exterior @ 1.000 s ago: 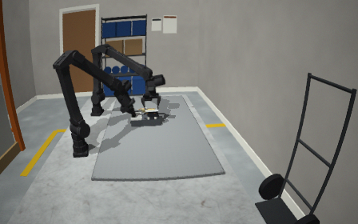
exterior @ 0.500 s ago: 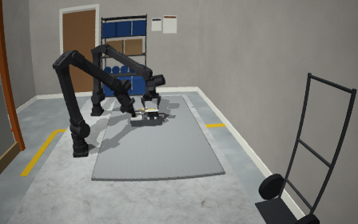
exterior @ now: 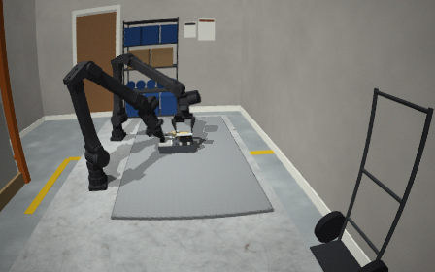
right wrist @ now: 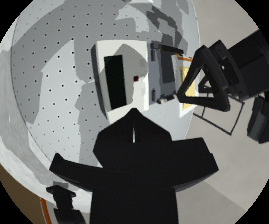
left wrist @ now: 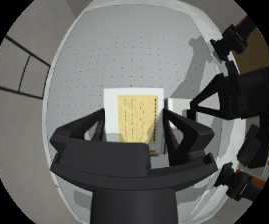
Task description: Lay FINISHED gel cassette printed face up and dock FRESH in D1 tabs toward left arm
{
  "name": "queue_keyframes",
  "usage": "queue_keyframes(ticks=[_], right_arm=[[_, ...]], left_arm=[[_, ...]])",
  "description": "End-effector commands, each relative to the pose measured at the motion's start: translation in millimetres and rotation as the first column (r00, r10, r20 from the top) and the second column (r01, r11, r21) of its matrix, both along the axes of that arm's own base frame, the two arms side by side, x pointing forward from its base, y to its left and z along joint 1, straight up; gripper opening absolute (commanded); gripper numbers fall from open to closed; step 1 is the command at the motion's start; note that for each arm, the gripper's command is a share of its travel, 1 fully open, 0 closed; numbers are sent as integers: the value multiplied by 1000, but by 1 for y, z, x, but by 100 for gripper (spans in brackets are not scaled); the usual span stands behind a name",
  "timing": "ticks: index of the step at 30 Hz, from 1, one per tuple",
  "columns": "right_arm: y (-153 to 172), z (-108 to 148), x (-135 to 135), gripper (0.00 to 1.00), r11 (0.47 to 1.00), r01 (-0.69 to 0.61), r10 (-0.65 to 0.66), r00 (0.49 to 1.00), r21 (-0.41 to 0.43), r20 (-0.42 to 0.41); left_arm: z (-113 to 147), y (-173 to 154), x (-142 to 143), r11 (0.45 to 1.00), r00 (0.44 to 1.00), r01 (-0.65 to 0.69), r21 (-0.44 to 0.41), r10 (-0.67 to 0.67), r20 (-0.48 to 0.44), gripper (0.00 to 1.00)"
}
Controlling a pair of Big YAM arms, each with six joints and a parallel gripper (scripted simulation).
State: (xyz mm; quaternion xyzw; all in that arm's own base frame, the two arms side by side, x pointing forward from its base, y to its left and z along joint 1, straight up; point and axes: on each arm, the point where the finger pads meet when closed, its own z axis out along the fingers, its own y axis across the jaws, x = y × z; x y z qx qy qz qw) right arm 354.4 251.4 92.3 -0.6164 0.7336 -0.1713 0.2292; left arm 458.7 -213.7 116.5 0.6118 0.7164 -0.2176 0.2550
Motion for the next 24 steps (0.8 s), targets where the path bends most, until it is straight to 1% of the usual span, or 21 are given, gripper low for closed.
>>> queue_keyframes(ticks=[1, 19, 24], right_arm=[[7, 17, 4, 0, 1000, 1, -2, 1000, 22, 21], [7, 20, 2, 0, 1000, 1, -2, 1000, 22, 21], [7, 27, -3, 0, 1000, 1, -2, 1000, 23, 22]], left_arm=[[2, -1, 2, 1000, 1000, 2, -5, -2, 18, 0], [2, -1, 2, 1000, 1000, 2, -5, -2, 18, 0], [2, -1, 2, 1000, 1000, 2, -5, -2, 18, 0]])
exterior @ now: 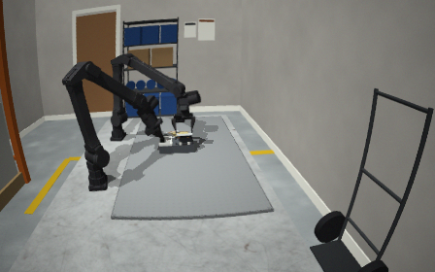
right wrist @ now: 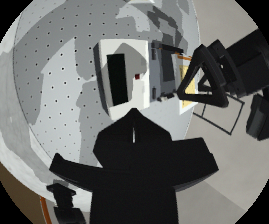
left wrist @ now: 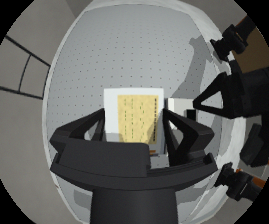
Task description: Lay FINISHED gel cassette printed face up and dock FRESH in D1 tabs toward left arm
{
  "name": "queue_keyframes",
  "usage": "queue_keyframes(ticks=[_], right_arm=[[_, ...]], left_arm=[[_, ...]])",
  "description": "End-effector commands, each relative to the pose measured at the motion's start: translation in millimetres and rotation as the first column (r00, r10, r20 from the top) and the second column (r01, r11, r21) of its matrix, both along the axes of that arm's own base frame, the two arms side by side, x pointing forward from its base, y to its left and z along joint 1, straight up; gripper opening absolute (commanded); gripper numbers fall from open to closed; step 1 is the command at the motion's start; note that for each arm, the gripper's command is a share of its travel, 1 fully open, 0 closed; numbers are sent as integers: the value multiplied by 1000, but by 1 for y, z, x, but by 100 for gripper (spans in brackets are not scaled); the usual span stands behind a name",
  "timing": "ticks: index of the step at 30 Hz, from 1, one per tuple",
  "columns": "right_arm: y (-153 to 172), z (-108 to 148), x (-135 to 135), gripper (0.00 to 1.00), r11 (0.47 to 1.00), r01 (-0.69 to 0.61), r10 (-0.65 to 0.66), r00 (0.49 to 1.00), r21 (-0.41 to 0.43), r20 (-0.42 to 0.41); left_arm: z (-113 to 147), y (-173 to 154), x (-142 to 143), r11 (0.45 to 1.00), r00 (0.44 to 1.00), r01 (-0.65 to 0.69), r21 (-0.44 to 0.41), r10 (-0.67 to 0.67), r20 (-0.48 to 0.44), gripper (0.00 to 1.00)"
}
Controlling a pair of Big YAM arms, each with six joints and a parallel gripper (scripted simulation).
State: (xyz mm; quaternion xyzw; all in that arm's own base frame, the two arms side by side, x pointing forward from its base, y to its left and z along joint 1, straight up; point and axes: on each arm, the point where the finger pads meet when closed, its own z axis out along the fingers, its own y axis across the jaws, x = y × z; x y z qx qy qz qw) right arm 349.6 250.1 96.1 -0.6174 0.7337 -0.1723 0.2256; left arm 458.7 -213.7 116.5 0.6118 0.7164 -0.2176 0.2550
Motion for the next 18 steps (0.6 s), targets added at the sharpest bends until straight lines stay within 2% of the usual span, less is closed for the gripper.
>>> queue_keyframes(ticks=[1, 18], right_arm=[[8, 25, 1, 0, 1000, 1, -2, 1000, 29, 27], [8, 37, -6, 0, 1000, 2, -3, 1000, 30, 26]], left_arm=[[2, -1, 2, 1000, 1000, 2, -5, -2, 18, 0], [2, -1, 2, 1000, 1000, 2, -5, -2, 18, 0]])
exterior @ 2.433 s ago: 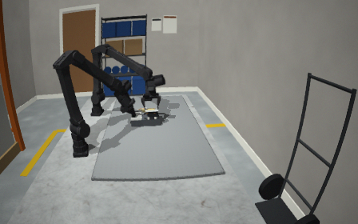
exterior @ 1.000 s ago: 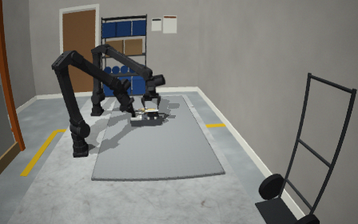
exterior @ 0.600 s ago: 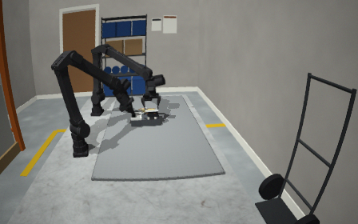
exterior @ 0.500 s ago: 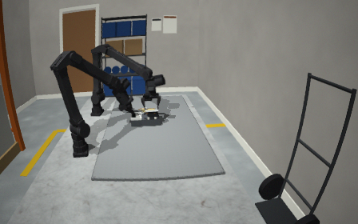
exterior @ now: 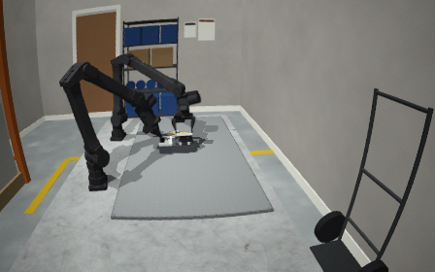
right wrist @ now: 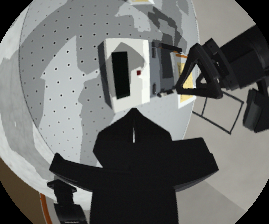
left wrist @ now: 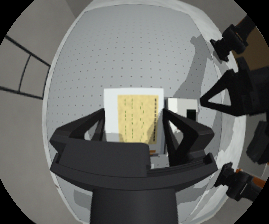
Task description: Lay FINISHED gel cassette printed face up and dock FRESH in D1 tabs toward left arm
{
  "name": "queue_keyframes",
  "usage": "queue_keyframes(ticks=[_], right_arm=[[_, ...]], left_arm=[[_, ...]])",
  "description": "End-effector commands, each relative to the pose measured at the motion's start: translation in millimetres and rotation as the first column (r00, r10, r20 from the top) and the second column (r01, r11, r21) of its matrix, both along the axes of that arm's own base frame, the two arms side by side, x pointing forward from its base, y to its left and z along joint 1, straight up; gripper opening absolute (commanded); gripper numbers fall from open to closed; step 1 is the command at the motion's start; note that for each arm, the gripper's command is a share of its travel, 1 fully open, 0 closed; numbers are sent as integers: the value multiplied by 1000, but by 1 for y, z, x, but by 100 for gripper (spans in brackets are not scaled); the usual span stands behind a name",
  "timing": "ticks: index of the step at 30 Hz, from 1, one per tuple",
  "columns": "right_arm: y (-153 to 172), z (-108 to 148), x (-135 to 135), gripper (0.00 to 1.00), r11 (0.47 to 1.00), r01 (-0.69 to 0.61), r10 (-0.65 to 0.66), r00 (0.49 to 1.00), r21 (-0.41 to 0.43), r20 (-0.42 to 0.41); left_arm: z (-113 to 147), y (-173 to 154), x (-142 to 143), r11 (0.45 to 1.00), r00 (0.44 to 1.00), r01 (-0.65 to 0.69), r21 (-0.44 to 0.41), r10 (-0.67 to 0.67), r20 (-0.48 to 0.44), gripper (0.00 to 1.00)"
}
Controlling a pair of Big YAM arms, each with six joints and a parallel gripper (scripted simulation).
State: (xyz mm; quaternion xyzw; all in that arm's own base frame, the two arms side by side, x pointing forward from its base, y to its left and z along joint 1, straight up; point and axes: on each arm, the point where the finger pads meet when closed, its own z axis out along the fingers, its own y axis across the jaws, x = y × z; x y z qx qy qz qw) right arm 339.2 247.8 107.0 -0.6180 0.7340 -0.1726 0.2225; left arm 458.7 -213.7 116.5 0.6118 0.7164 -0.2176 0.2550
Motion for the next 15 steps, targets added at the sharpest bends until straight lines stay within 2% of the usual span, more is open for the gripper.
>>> queue_keyframes(ticks=[1, 15], right_arm=[[11, 28, 4, 0, 999, 2, -3, 1000, 35, 31], [11, 36, 0, 0, 999, 1, -3, 999, 45, 40]], left_arm=[[2, -1, 2, 1000, 1000, 2, -5, -2, 18, 0], [2, -1, 2, 1000, 1000, 2, -5, -2, 18, 0]])
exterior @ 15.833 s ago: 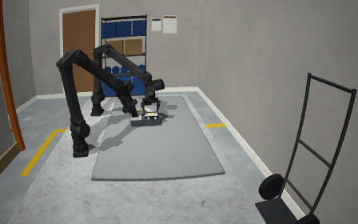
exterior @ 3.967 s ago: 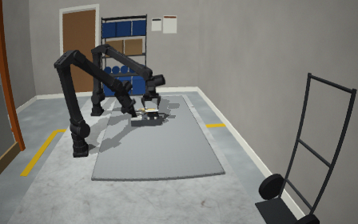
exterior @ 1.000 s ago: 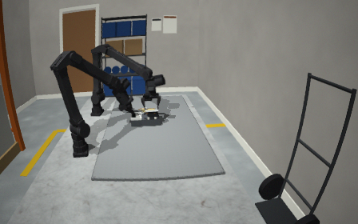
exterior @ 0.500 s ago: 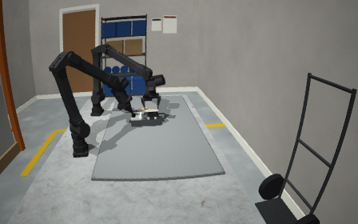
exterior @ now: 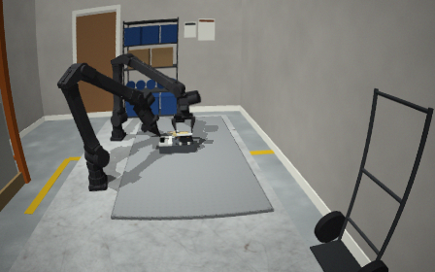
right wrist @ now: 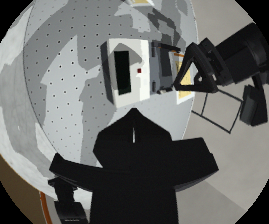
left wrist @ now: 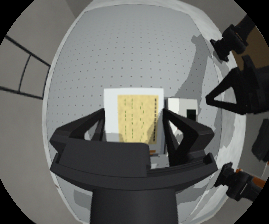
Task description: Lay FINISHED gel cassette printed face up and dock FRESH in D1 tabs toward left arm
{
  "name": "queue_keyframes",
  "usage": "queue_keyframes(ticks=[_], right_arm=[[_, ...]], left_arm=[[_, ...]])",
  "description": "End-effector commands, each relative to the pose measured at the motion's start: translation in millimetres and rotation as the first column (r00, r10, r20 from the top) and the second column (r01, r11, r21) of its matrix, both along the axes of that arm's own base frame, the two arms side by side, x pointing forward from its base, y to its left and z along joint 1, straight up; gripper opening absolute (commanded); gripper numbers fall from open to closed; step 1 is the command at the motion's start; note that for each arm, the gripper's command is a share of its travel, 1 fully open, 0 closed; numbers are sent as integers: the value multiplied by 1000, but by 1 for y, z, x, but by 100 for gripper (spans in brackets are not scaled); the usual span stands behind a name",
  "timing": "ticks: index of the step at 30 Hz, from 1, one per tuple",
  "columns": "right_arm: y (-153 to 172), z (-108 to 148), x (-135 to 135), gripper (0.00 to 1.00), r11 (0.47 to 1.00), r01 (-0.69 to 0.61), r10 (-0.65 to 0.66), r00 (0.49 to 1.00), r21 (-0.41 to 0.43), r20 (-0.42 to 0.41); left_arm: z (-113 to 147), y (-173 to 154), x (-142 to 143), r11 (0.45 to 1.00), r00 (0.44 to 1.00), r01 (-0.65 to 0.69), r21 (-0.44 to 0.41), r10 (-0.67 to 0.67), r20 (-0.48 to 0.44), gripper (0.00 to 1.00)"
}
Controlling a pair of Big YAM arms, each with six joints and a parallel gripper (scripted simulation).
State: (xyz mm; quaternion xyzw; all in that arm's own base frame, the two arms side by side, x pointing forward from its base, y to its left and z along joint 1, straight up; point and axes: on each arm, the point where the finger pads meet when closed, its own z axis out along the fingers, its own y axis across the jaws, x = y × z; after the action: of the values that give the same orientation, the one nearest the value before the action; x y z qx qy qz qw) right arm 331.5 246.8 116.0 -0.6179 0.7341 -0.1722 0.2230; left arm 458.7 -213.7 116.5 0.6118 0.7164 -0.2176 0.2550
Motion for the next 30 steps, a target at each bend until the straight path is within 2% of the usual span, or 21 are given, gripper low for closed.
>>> queue_keyframes(ticks=[1, 7, 30], right_arm=[[13, 29, 7, 0, 999, 2, -3, 999, 43, 40], [15, 40, 5, 0, 999, 2, -3, 999, 43, 40], [17, 50, 4, 0, 999, 1, -3, 999, 51, 47]], left_arm=[[2, -1, 2, 1000, 1000, 2, -5, -2, 18, 0], [2, -1, 2, 1000, 1000, 2, -5, -2, 18, 0], [2, -1, 2, 1000, 1000, 2, -5, -2, 18, 0]])
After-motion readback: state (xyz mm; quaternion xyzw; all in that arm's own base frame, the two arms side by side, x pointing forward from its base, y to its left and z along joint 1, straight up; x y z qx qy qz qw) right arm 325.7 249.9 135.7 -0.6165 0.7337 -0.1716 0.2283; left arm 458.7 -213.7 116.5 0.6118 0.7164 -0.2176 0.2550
